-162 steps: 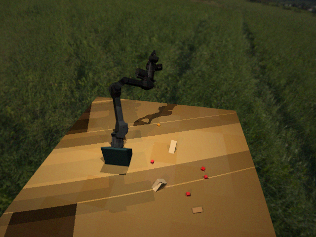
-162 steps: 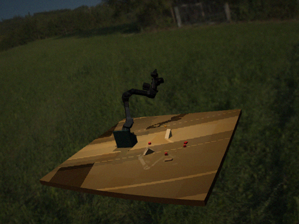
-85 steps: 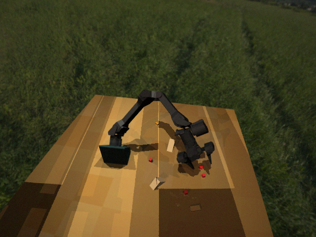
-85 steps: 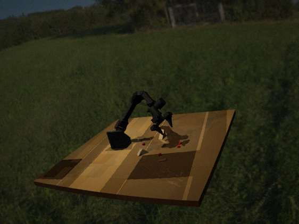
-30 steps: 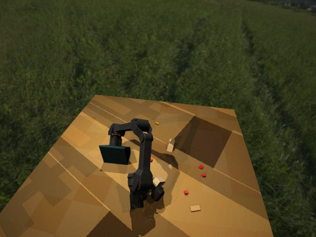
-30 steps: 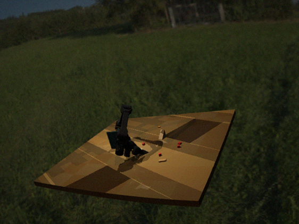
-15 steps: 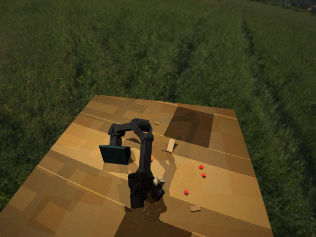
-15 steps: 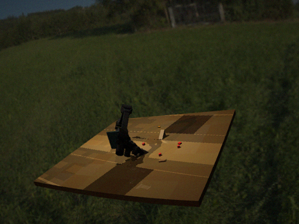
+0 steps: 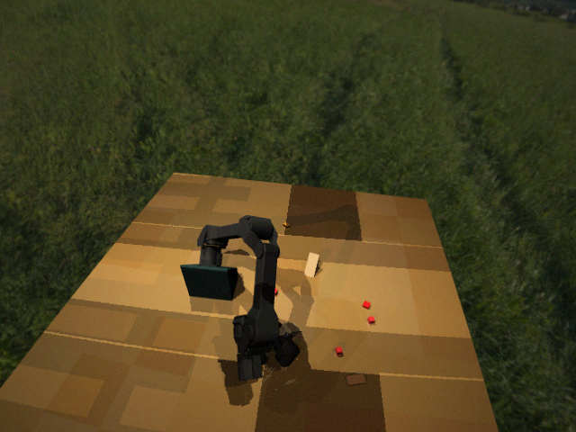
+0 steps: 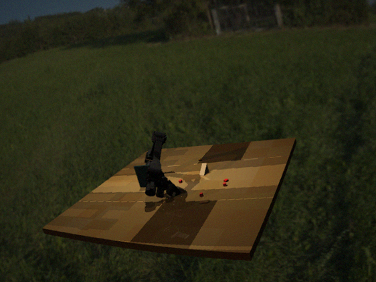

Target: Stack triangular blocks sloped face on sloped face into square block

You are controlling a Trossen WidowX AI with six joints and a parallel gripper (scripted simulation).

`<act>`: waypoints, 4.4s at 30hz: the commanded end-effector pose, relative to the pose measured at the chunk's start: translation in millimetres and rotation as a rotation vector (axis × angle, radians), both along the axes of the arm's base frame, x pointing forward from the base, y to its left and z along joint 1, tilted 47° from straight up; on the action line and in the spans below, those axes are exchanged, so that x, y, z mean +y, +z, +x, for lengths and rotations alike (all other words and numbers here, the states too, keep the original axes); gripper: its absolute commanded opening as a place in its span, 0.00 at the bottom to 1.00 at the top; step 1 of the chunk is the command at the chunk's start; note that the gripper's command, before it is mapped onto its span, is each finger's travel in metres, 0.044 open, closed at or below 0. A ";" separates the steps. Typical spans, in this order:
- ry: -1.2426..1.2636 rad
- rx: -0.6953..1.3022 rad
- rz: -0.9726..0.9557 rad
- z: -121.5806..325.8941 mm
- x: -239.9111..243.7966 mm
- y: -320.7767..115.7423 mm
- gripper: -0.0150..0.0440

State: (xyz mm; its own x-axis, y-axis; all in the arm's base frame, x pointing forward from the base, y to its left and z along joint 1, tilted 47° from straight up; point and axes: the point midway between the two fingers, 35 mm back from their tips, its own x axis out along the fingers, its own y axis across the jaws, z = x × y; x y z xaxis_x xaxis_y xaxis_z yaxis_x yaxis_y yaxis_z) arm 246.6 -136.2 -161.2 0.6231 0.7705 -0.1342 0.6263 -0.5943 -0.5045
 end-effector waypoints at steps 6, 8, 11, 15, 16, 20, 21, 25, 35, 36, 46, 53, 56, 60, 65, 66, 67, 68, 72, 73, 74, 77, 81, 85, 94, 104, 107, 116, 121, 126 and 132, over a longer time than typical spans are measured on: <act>-0.012 0.032 0.016 -1.4 -25.5 22.1 0.25; -0.015 0.041 0.021 -2.4 -32.5 28.6 0.25; -0.021 0.054 0.029 -4.2 -42.8 38.8 0.25; -0.028 0.072 0.040 -7.4 -56.1 52.8 0.25; -0.030 0.076 0.043 -8.3 -59.4 56.4 0.25; -0.036 0.090 0.053 -11.7 -70.0 68.7 0.25; -0.036 0.091 0.053 -11.9 -70.5 69.4 0.25; -0.036 0.091 0.053 -11.9 -70.5 69.4 0.25; 0.056 0.001 -0.106 -9.5 -65.6 67.0 0.25; 0.065 -0.019 -0.126 -9.4 -65.3 67.1 0.25; 0.182 -0.256 -0.344 -8.2 -62.9 68.9 0.25; 0.270 -0.430 -0.490 -7.5 -61.6 70.0 0.25; 0.309 -0.506 -0.550 -7.1 -61.0 70.5 0.25; 0.361 -0.608 -0.628 -6.7 -60.4 71.1 0.25; 0.429 -0.739 -0.721 -6.1 -59.8 71.8 0.25; 0.442 -0.766 -0.739 -6.0 -59.7 72.0 0.25; 0.456 -0.792 -0.757 -5.8 -59.6 72.1 0.25; 0.470 -0.819 -0.774 -5.7 -59.4 72.3 0.25; 0.525 -0.927 -0.843 -5.2 -59.1 72.8 0.25; 0.539 -0.954 -0.860 -5.1 -59.0 73.0 0.25; 0.554 -0.981 -0.876 -5.0 -58.9 73.1 0.25; 0.596 -1.064 -0.924 -4.6 -58.7 73.5 0.25; 0.652 -1.176 -0.985 -4.1 -58.6 74.1 0.25; 0.709 -1.289 -1.041 -3.6 -58.5 74.6 0.25; 0.838 -1.553 -1.153 -2.2 -58.7 75.9 0.25; 0.980 -1.859 -1.249 -0.6 -59.4 77.4 0.25; 1.022 -1.954 -1.270 -0.1 -59.7 77.9 0.25; 1.144 -2.246 -1.314 1.7 -61.0 79.4 0.25; 1.208 -2.415 -1.322 2.7 -61.8 80.3 0.25; 1.270 -2.588 -1.316 3.8 -62.8 81.3 0.25; 1.337 -2.802 -1.289 5.3 -64.2 82.6 0.25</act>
State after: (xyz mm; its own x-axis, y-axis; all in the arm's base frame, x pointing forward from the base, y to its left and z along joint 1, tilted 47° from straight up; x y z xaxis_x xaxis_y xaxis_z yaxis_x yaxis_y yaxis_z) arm 250.0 -198.8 -81.3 0.1569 0.7611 -0.6294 -0.7117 0.5290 0.4623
